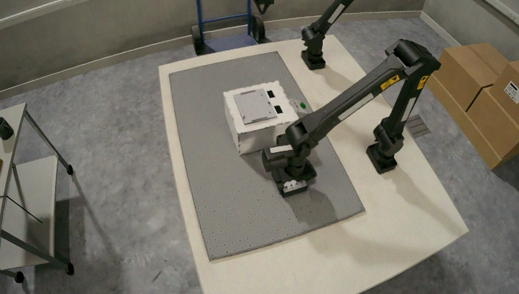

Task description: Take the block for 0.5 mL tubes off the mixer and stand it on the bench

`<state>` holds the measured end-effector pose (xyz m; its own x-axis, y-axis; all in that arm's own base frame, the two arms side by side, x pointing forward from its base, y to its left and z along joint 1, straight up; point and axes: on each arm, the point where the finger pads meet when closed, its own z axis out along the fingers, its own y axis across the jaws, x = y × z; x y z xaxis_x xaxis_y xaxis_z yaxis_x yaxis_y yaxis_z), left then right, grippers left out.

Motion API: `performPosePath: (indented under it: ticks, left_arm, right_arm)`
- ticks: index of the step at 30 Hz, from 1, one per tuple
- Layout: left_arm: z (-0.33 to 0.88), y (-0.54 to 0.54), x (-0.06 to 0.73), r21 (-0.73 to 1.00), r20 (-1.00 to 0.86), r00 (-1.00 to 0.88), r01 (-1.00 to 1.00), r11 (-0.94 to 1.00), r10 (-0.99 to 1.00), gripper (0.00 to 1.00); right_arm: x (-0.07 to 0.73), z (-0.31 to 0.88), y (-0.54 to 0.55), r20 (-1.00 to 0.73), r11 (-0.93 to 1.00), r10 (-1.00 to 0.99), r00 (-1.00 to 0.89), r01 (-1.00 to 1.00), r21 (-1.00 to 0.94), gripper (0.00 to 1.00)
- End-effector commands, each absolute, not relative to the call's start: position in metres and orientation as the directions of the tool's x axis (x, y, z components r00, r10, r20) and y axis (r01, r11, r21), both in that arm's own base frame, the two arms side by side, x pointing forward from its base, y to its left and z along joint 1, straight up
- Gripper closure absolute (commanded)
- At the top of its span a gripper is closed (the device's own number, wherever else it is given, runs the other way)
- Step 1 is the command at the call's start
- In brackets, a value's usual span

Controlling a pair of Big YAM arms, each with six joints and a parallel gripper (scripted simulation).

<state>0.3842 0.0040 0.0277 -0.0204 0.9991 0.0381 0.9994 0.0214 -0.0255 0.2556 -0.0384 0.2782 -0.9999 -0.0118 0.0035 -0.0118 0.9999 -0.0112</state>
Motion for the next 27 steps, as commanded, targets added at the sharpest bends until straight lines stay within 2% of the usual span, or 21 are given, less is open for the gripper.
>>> performPosePath:
  ticks: [1,27]
  left_arm:
    - [0.057,0.002,0.418,0.06,0.032,-0.021,0.998,0.019,0.999,1.0]
    - [0.06,0.002,0.404,0.053,0.032,-0.02,0.998,0.018,0.999,1.0]
  right_arm:
    - [0.258,0.295,-0.039,-0.031,1.0,-0.008,-0.999,-0.008,-0.016,1.0]
    - [0.264,0.308,-0.04,-0.065,1.0,-0.008,-0.998,-0.007,-0.021,1.0]
